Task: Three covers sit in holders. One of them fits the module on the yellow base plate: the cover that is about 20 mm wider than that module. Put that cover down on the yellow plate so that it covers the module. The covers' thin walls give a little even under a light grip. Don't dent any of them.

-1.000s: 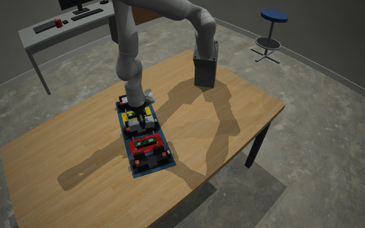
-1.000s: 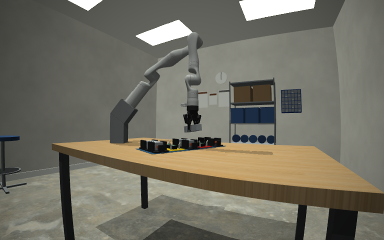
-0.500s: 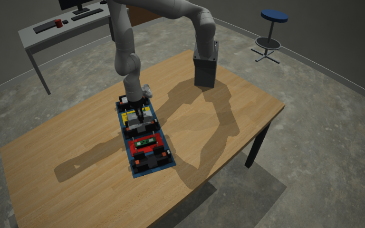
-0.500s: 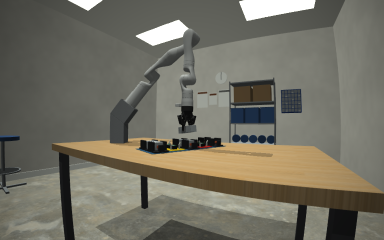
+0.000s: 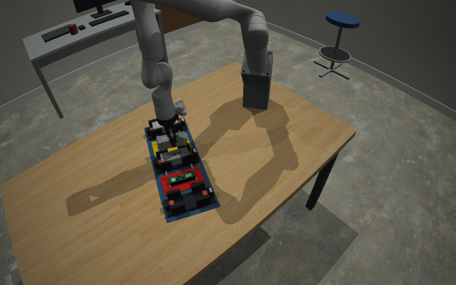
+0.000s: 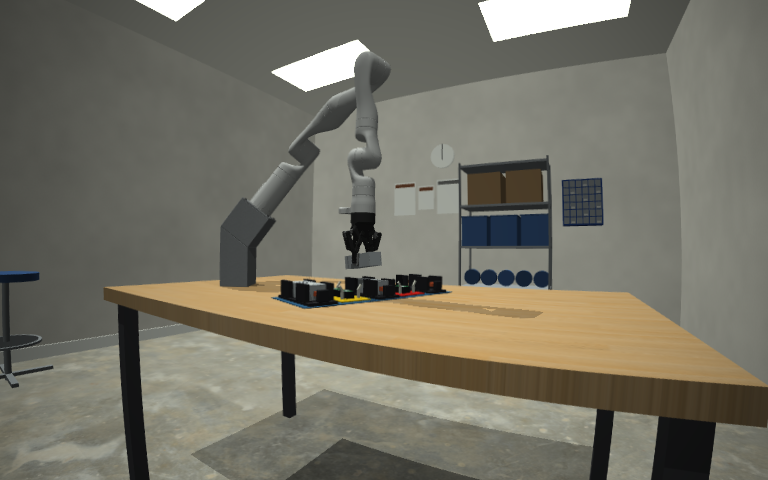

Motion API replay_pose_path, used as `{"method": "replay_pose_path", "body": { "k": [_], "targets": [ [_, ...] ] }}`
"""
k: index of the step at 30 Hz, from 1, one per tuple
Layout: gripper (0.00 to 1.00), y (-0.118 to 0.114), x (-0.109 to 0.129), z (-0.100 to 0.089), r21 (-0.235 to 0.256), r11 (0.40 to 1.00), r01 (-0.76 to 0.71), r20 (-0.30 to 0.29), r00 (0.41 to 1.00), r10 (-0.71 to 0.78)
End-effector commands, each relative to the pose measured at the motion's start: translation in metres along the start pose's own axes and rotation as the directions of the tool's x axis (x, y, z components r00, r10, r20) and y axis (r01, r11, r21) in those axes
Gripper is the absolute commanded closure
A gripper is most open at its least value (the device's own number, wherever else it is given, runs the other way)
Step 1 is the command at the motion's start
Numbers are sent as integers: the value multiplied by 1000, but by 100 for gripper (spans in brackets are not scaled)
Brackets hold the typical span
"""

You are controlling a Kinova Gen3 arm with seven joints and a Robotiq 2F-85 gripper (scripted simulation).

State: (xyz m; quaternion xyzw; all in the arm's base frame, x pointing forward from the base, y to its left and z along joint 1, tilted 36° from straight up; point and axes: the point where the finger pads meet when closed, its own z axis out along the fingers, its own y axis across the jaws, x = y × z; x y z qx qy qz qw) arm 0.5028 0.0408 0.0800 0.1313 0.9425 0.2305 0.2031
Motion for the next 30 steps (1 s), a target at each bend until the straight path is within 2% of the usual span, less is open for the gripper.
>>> {"method": "replay_pose_path", "body": {
  "k": [1,5,14,22,30],
  "targets": [
    [100,-16,1,0,3,1000,-22,19,1000,22],
    [100,-10,-1,1,-2,1000,-7,7,1000,7],
    [100,-64,1,5,3,1000,-22,18,1000,22],
    [100,-61,2,5,0,1000,-22,9,1000,22],
    [100,-94,1,8,3,1000,-22,17,1000,22]
  ]
}}
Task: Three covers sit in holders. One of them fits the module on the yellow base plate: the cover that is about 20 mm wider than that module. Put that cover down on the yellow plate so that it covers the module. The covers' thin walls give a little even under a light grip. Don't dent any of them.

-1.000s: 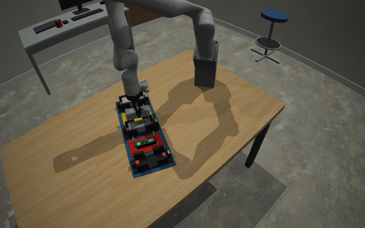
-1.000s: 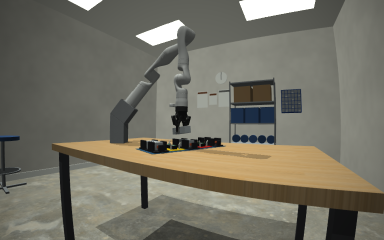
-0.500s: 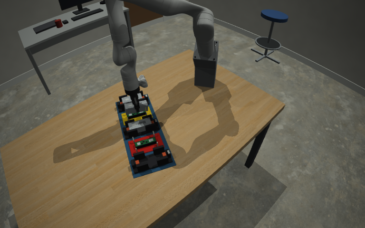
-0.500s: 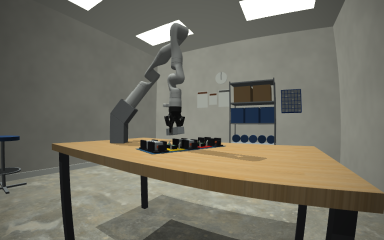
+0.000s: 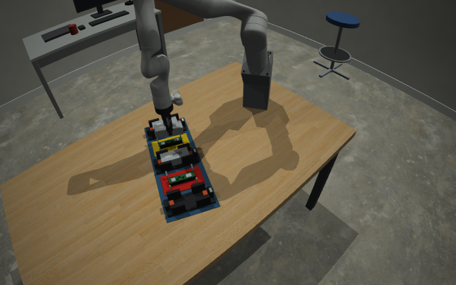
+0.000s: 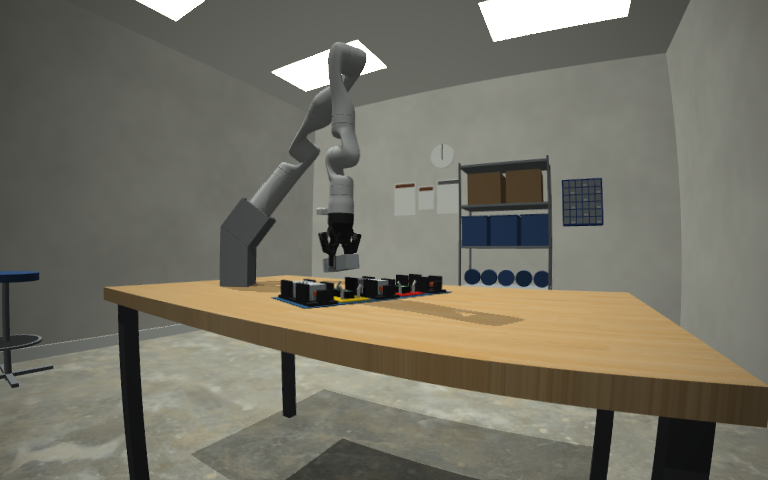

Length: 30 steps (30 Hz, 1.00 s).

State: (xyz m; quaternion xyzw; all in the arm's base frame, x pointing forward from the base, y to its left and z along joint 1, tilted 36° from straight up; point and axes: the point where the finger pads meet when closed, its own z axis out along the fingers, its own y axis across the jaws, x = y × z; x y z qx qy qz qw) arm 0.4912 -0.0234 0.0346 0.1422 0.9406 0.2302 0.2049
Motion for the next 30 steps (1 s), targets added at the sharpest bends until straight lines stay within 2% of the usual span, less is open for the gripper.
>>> {"method": "replay_pose_path", "body": {
  "k": [1,30],
  "targets": [
    [100,-19,-2,1,0,1000,-2,9,1000,2],
    [100,-11,-2,0,-1,1000,-5,7,1000,5]
  ]
}}
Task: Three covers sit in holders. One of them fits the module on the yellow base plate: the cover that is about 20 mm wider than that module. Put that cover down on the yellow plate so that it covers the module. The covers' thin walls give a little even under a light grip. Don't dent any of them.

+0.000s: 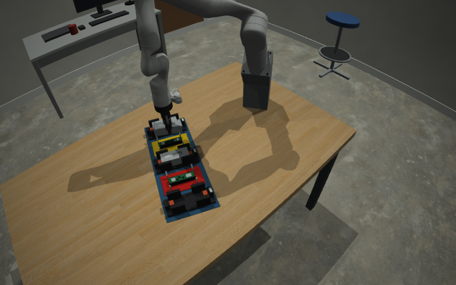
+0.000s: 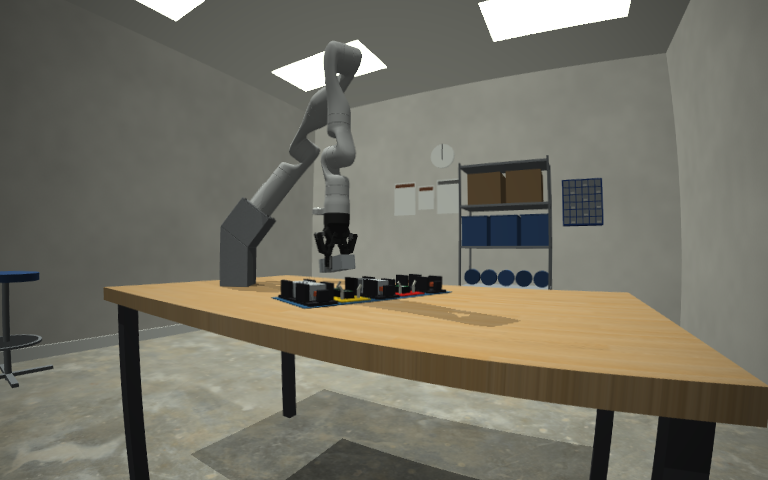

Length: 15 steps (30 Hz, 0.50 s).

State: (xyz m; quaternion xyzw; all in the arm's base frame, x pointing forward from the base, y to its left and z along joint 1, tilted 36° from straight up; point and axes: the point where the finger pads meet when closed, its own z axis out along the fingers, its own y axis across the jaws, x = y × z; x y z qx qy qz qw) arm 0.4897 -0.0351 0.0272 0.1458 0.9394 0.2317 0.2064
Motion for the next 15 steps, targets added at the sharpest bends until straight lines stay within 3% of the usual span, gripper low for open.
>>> {"method": "replay_pose_path", "body": {
  "k": [1,15],
  "targets": [
    [100,3,-2,-1,1,1000,3,3,1000,-3],
    [100,5,-2,-1,0,1000,9,3,1000,-9]
  ]
}}
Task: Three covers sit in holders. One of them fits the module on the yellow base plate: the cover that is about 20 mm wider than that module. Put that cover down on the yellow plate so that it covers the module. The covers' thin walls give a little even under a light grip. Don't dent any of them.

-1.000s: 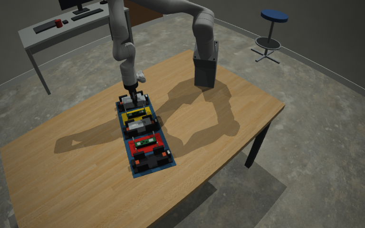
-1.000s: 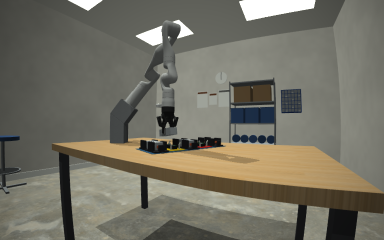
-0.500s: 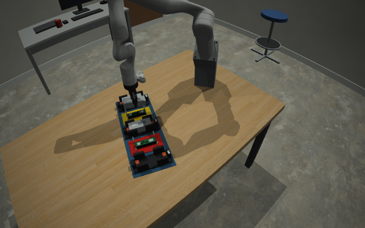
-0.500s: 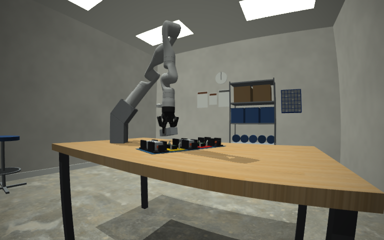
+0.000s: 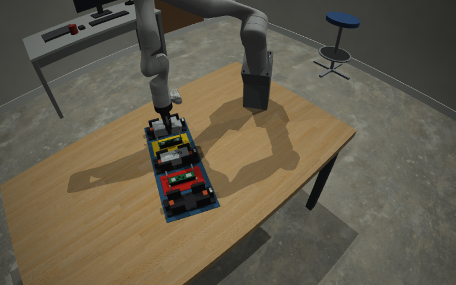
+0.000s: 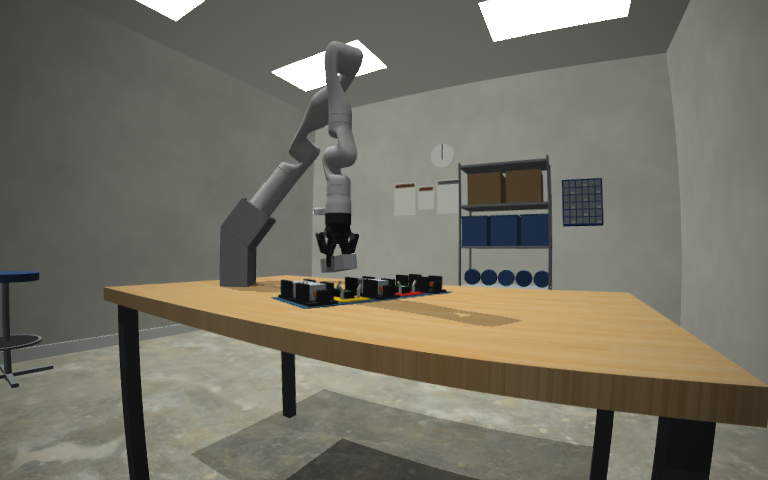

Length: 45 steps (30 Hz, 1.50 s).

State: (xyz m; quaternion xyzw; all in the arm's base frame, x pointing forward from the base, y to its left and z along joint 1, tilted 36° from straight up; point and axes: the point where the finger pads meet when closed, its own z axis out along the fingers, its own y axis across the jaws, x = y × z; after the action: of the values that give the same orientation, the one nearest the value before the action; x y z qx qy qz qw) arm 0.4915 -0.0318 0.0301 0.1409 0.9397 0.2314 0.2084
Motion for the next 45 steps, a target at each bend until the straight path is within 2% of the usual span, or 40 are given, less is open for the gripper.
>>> {"method": "replay_pose_path", "body": {
  "k": [1,14,24,45],
  "targets": [
    [100,1,-1,-1,2,1000,-2,2,1000,2],
    [100,3,-1,-1,4,1000,-5,3,1000,5],
    [100,4,0,14,4,1000,-5,3,1000,5],
    [100,4,0,14,4,1000,-5,3,1000,5]
  ]
}}
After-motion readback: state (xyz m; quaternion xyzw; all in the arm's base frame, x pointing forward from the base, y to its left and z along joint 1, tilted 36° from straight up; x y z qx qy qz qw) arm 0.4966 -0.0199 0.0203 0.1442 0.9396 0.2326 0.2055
